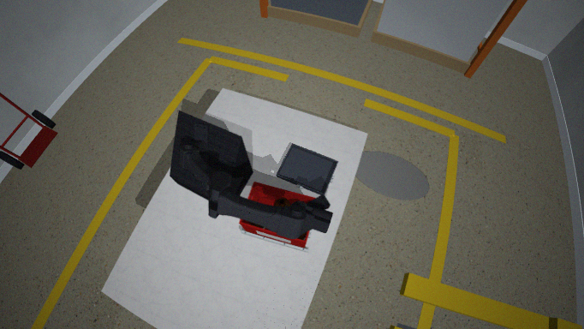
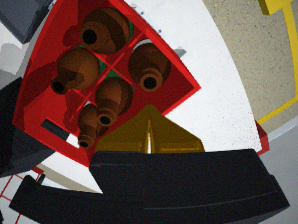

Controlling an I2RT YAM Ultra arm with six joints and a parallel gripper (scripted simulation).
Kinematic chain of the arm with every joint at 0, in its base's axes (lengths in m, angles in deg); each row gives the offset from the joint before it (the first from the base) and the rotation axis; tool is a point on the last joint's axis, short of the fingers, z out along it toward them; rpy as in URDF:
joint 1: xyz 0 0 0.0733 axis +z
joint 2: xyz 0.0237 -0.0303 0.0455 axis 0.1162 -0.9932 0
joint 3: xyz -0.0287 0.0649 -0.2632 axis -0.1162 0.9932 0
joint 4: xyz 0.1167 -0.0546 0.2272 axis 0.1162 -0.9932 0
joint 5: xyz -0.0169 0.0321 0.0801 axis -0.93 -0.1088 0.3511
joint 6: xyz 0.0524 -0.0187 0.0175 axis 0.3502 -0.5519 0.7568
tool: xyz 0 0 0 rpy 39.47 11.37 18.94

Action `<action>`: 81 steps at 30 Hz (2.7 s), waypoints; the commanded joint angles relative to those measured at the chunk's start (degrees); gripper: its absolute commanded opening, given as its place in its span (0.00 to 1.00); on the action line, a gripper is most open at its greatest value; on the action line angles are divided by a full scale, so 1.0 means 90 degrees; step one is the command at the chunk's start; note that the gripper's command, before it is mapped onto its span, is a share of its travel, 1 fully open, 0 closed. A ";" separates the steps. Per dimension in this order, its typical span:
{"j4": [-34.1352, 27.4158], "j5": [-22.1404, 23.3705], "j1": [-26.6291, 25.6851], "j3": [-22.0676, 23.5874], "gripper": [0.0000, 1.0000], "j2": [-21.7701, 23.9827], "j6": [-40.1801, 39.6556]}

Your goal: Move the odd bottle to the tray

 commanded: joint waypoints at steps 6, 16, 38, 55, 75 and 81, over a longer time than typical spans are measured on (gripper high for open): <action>-0.0173 0.0063 0.0144 -0.0192 0.00 -0.0052 0.0038; -0.0178 0.0063 0.0144 -0.0199 0.61 -0.0003 0.0021; -0.0178 0.0063 0.0144 -0.0199 0.61 -0.0003 0.0021; 0.0012 0.0063 0.0077 0.0067 0.61 0.0065 -0.0050; 0.0528 0.0046 -0.0052 0.0527 0.61 0.0233 -0.0259; 0.0764 0.0036 -0.0178 0.0718 0.61 0.0261 -0.0361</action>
